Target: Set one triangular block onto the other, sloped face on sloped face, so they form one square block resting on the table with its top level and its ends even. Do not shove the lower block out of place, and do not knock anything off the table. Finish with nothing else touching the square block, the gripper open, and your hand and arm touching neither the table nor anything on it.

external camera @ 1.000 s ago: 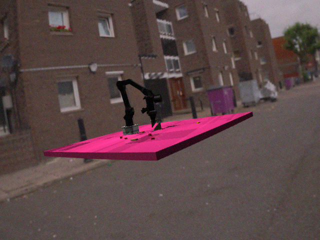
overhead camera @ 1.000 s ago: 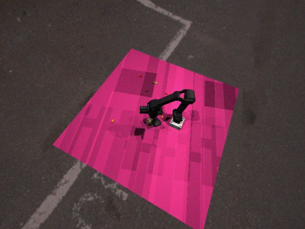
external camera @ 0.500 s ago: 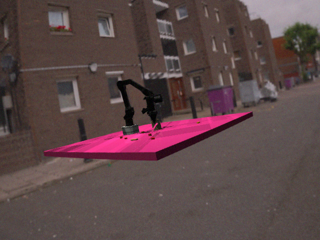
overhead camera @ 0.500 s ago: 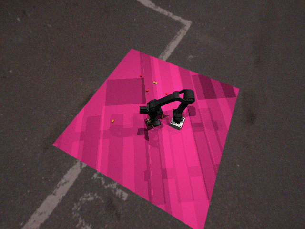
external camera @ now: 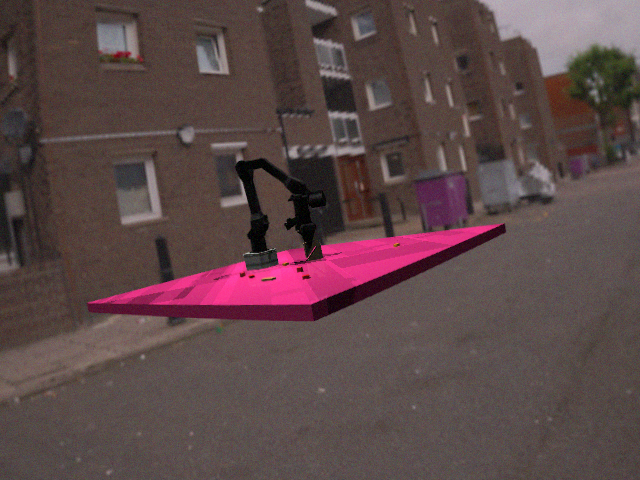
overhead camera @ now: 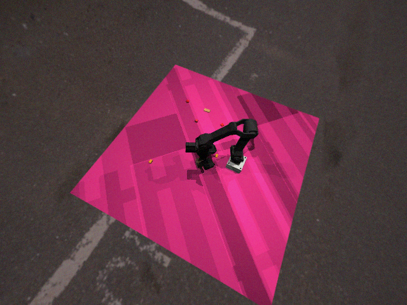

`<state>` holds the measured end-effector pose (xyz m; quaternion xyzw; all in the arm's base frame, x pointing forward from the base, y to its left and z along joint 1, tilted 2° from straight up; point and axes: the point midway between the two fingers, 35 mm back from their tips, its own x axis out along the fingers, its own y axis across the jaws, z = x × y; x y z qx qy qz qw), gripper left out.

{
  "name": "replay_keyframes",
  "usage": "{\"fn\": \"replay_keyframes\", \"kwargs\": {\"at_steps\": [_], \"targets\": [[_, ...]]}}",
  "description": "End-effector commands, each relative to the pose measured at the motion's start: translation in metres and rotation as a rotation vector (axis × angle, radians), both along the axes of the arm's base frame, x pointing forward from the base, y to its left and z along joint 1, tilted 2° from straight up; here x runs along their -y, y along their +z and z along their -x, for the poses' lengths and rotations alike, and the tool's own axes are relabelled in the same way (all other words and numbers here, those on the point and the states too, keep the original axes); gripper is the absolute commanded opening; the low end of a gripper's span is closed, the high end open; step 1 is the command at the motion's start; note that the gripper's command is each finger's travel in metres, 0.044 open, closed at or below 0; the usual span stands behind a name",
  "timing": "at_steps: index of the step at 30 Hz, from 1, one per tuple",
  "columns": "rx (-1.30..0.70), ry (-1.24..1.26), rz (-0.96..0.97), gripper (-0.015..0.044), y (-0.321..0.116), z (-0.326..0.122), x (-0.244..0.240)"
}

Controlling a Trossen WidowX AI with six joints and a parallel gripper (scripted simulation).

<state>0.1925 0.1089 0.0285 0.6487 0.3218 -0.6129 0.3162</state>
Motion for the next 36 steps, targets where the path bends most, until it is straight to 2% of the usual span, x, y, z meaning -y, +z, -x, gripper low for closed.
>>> {"fn": "replay_keyframes", "kwargs": {"at_steps": [1, 36], "targets": [[-0.017, -0.001, 0.002, 0.0, -0.0063, 0.0017, -0.0005], [-0.019, -0.003, -0.001, 0.0, -0.0119, 0.0009, -0.0018]]}}
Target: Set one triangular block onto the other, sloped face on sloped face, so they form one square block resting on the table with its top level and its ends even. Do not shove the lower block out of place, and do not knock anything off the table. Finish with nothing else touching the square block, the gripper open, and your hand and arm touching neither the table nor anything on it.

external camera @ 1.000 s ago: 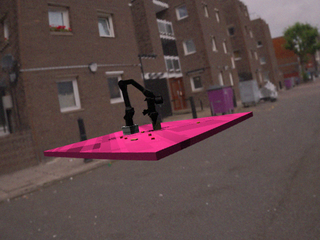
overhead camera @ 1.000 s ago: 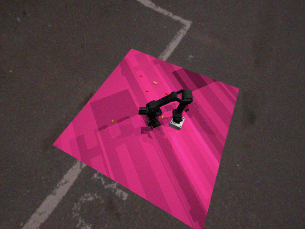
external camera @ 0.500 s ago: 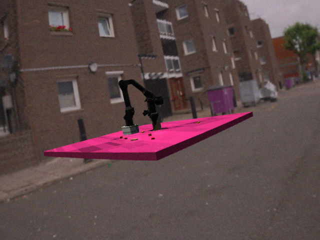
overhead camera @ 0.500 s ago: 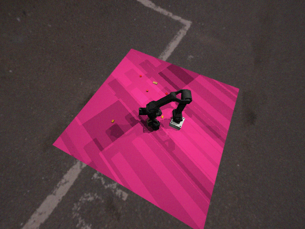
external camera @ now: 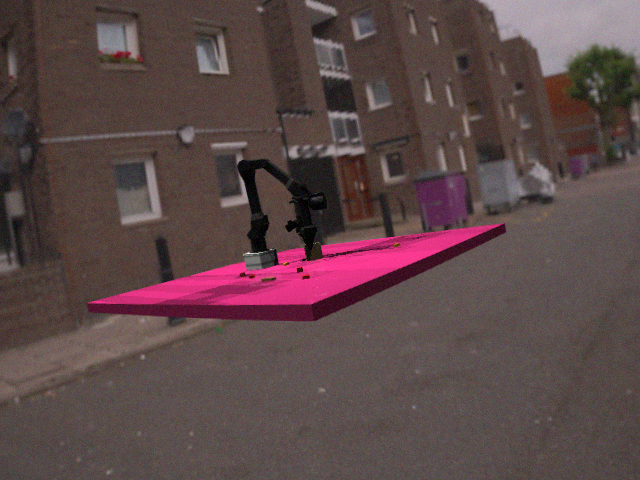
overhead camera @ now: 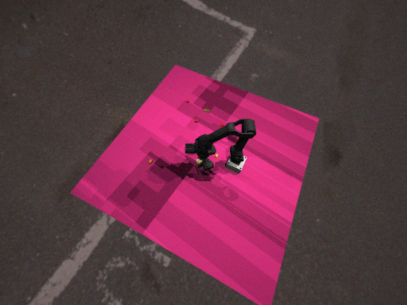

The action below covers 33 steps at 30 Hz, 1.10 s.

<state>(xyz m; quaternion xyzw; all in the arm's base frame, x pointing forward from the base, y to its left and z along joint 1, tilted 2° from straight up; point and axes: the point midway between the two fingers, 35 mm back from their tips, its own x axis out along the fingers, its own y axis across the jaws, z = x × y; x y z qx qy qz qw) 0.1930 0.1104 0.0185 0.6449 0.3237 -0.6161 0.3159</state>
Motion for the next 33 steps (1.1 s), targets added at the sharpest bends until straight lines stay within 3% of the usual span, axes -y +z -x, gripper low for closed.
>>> {"fn": "replay_keyframes", "kwargs": {"at_steps": [1, 33], "targets": [[-0.008, -0.006, -0.003, 0.0, -0.0019, 0.0014, -0.0004], [0.001, -0.005, -0.002, 0.0, -0.0014, -0.0003, -0.0003]]}}
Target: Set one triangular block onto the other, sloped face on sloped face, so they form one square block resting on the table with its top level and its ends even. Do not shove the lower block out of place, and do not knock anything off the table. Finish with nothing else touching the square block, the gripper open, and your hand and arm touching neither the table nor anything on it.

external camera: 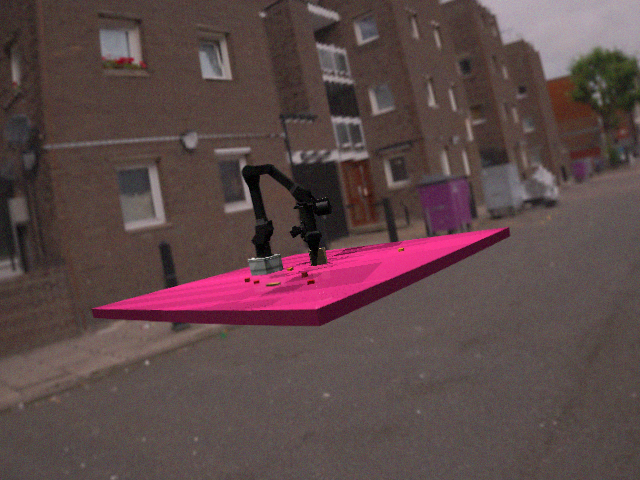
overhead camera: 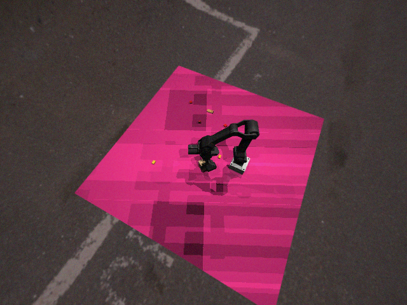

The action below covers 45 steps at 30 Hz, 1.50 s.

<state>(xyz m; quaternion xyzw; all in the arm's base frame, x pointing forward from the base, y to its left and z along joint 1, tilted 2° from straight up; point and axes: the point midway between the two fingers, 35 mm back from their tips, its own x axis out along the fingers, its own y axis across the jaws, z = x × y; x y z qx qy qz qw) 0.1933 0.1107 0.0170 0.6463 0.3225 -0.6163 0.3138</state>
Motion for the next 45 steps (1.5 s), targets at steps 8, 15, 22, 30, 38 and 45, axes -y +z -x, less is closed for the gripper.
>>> {"fn": "replay_keyframes", "kwargs": {"at_steps": [8, 15, 22, 30, 38, 45], "targets": [[-0.011, 0.001, 0.0, 0.0, -0.002, 0.001, -0.001], [0.0, 0.0, 0.0, 0.0157, 0.0, 0.0, 0.0], [0.0, 0.0, 0.0, 0.0341, 0.0, 0.0, 0.0], [0.0, 0.0, 0.0, 0.044, 0.0, 0.0, 0.0], [0.0, 0.0, 0.0, 0.044, 0.035, -0.004, -0.002], [0.0, 0.001, 0.0, 0.044, 0.11, 0.003, 0.003]]}}
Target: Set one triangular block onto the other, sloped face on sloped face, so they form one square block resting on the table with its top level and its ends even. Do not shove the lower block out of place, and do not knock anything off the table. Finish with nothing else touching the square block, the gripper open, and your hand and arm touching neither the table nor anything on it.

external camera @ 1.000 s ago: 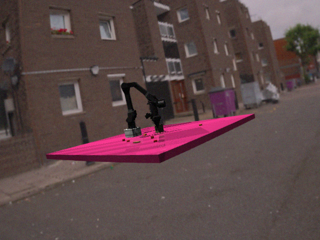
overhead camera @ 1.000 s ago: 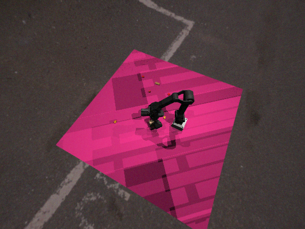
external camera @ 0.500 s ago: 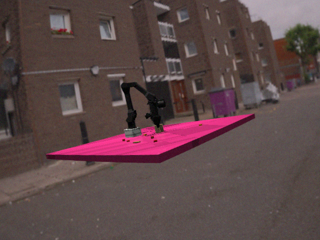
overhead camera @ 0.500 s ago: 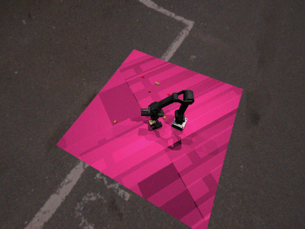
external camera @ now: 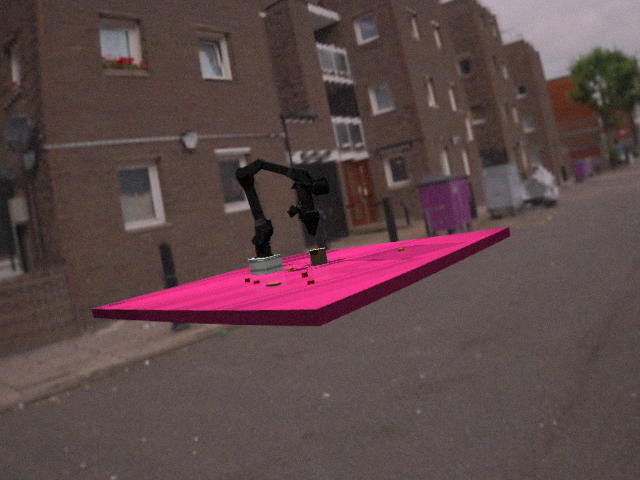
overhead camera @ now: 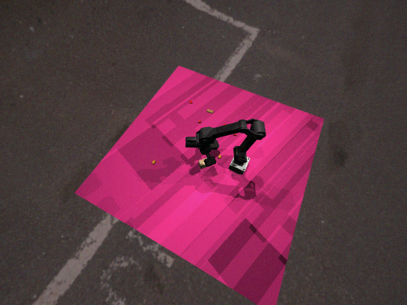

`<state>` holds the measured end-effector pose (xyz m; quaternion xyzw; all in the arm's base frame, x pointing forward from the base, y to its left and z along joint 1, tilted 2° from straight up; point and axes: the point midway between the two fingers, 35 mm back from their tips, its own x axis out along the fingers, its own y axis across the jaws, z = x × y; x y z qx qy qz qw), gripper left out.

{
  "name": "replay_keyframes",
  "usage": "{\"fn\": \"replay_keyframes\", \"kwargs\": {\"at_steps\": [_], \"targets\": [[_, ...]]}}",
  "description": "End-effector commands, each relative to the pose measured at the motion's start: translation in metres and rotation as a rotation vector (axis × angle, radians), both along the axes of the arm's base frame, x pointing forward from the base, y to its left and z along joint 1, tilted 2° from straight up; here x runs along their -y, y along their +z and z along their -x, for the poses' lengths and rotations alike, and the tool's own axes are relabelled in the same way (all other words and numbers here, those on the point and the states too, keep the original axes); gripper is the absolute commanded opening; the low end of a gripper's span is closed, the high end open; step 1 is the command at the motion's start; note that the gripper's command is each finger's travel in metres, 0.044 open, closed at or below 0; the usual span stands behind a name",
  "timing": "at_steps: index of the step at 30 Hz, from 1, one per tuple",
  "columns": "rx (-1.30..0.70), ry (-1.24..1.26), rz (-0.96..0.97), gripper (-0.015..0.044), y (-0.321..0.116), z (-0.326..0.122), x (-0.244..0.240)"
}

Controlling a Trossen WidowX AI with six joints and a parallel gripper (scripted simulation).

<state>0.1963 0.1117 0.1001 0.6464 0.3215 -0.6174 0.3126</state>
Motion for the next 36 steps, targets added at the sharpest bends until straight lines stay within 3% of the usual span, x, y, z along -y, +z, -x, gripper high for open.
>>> {"fn": "replay_keyframes", "kwargs": {"at_steps": [1, 36], "targets": [[0.001, 0.004, 0.0, 0.044, 0.0272, 0.0064, 0.0041], [0.002, 0.0, -0.001, 0.044, 0.0199, 0.0039, 0.0024]]}}
